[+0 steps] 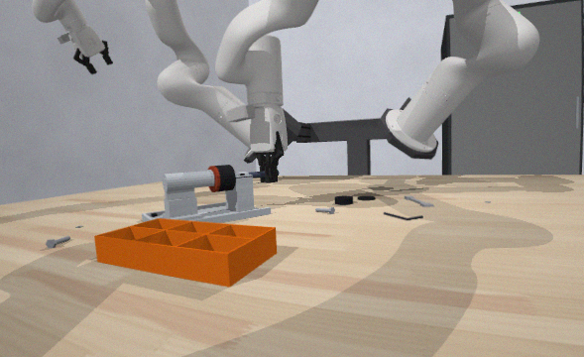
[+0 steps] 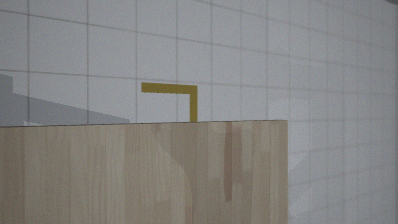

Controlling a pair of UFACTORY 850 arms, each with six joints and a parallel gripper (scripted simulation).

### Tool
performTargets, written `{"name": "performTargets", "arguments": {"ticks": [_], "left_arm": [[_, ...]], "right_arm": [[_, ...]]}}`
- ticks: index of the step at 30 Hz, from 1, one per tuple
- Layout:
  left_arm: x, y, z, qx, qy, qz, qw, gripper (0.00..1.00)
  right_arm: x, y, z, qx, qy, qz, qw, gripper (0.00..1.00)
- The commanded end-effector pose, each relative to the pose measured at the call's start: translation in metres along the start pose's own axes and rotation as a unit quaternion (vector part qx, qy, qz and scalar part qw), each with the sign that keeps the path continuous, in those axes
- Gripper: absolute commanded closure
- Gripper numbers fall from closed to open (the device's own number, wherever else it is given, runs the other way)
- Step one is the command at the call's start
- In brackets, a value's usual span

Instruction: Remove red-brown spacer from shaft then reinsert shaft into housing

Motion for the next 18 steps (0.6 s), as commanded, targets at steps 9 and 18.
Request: {"name": "performTargets", "arguments": {"ticks": [9,18], "left_arm": [[0.0013,-0.0008,0.0001,0.0,0.0,0.001,1.0,1.0],[0.0025,-0.0008,0.0,0.0,0.0,0.001,1.0,1.0]], "right_arm": [[-0.0002,-0.0006,0.0001,0.0,0.0,0.001,1.0,0.0],[-0.0002,-0.0006,0.0001,0.0,0.0,0.001,1.0,0.0]]}}
Point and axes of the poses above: on each arm, the point where the finger pads meet when closed, its own y axis out along the fingers, its own z axis across the jaws, x = y × z, the point moved 2 cm from there along -y, back along the fingers, and after that the axes turned 4 degrees about -y, right-handed, at the moved point
